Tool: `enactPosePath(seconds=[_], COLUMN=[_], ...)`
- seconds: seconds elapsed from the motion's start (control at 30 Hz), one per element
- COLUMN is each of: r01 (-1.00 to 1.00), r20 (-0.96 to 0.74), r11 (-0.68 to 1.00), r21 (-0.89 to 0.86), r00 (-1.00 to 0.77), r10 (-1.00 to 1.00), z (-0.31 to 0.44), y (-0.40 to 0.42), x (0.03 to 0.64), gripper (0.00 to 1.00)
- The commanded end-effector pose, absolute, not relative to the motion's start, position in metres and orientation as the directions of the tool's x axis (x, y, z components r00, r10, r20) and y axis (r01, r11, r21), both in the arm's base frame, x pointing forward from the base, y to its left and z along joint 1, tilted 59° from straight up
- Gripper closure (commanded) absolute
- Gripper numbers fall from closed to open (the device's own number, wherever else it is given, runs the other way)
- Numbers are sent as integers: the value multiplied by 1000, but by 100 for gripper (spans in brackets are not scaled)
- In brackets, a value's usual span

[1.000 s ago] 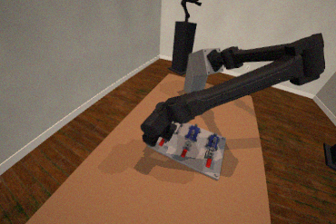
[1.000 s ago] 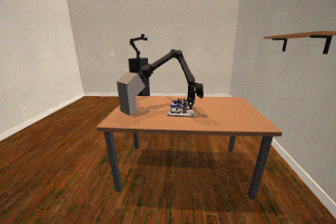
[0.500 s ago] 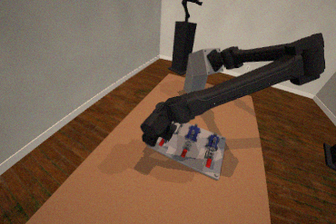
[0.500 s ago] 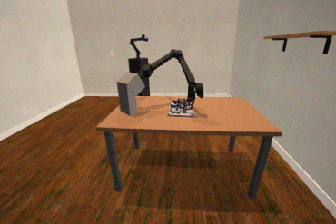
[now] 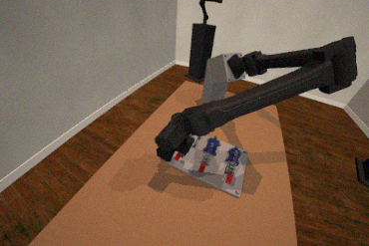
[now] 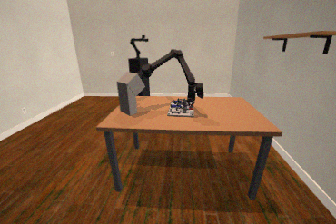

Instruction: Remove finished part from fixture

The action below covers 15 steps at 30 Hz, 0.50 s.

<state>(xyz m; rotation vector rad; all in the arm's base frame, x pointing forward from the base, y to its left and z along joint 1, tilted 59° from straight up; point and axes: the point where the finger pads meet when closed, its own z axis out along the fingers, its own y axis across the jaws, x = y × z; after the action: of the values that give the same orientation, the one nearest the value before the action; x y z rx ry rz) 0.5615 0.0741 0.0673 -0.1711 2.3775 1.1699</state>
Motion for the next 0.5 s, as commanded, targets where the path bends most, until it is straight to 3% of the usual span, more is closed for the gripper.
enactPosePath(seconds=[0.0, 0.47], r01=[-338, -337], r20=[-495, -495], r11=[626, 627], r21=[703, 703], r00=[-864, -865], r10=[89, 89], z=[79, 79], y=[81, 81], x=[563, 563], gripper=[55, 55])
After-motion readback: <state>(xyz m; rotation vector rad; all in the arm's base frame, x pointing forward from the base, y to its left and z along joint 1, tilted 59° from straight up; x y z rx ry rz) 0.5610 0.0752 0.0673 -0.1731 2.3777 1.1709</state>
